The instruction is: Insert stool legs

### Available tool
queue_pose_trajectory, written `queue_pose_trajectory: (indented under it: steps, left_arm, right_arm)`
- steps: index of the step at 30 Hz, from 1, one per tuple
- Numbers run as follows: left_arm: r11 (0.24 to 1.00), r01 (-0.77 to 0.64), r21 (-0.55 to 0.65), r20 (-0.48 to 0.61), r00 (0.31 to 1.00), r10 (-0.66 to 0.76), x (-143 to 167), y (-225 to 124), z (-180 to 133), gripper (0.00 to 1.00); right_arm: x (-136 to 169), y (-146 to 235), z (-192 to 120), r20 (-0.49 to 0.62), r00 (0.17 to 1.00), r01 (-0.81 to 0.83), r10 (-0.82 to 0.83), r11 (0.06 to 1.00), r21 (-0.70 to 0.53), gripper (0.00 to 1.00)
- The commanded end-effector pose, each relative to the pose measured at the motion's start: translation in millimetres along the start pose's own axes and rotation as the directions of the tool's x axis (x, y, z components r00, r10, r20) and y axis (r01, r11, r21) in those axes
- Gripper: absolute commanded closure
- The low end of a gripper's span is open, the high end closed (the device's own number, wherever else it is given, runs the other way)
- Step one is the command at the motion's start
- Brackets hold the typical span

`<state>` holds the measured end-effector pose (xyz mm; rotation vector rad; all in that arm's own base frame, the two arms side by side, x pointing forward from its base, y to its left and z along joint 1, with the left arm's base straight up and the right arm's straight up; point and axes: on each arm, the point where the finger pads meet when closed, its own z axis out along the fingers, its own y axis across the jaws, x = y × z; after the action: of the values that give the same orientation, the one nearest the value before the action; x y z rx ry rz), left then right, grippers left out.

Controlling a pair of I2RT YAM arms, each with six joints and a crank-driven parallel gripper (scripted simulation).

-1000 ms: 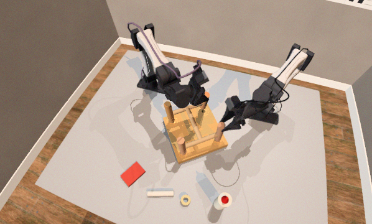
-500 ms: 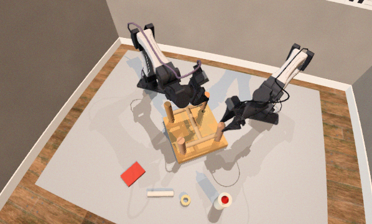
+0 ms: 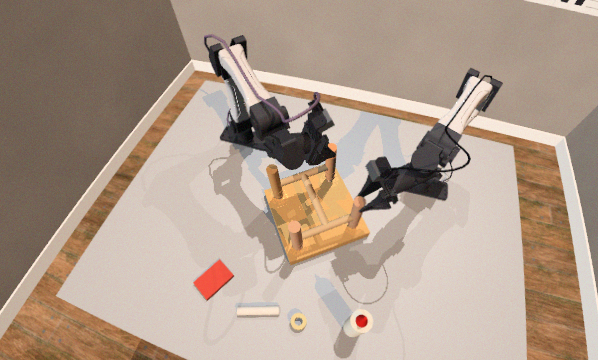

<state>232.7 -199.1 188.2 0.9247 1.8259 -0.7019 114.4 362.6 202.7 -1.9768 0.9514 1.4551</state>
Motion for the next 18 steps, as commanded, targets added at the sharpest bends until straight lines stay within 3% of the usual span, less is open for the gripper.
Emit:
queue_pose_trajectory:
  steps: [1,18]
  left_arm:
    - [0.960,-0.073,-0.272,0.060,0.994,0.092,-39.3,78.2,-6.8,0.70]
    - [0.997,-0.010,-0.082,0.014,1.000,0.011,-39.2,83.4,-8.3,0.70]
  right_arm:
    - [-5.3,70.7,6.0,0.023,0.973,-0.225,0.231,0.963,-0.151,0.70]
    - [-6.9,73.4,5.5,0.023,0.978,-0.201,0.206,0.972,-0.125,0.70]
